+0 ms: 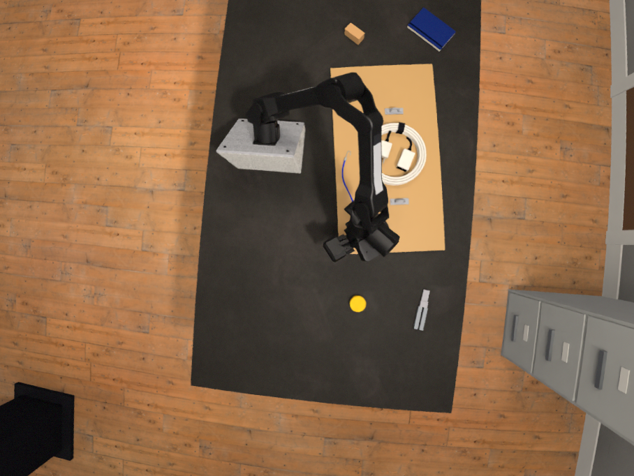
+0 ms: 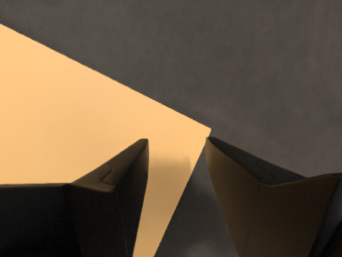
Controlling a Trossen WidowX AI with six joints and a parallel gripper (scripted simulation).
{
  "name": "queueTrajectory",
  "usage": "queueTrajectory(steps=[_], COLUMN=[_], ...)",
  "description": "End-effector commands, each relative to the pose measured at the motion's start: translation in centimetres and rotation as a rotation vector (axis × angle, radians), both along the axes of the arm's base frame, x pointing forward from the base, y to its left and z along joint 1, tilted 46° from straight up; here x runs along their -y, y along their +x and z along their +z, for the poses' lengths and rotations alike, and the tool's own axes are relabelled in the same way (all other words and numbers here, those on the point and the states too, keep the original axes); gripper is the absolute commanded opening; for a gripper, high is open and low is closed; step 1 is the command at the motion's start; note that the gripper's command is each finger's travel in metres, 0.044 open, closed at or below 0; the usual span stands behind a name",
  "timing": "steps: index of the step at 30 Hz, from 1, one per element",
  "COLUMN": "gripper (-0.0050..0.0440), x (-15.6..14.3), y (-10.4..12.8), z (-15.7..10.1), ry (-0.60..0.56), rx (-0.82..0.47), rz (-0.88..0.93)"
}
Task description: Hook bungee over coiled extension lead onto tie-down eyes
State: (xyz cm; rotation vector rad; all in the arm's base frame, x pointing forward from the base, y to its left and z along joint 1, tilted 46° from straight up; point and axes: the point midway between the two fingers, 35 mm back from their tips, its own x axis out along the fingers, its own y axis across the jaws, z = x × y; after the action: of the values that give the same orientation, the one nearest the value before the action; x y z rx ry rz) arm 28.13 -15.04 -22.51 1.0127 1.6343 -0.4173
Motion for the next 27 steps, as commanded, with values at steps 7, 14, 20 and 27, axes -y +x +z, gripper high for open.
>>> queueTrajectory(steps=[7, 14, 20, 27], gripper=[0.015, 0.015, 0.015, 0.015], x=[-1.1, -1.7, -2.0, -2.8], y=[-0.1, -0.1, -0.1, -0.5], z=[2.8, 4.5, 5.6, 5.3], ry=[0.204, 0.306, 0.366, 0.372], rx=[-0.126, -0.205, -0.256, -0.27], rz=[-0.227, -0.344, -0.414, -0.408])
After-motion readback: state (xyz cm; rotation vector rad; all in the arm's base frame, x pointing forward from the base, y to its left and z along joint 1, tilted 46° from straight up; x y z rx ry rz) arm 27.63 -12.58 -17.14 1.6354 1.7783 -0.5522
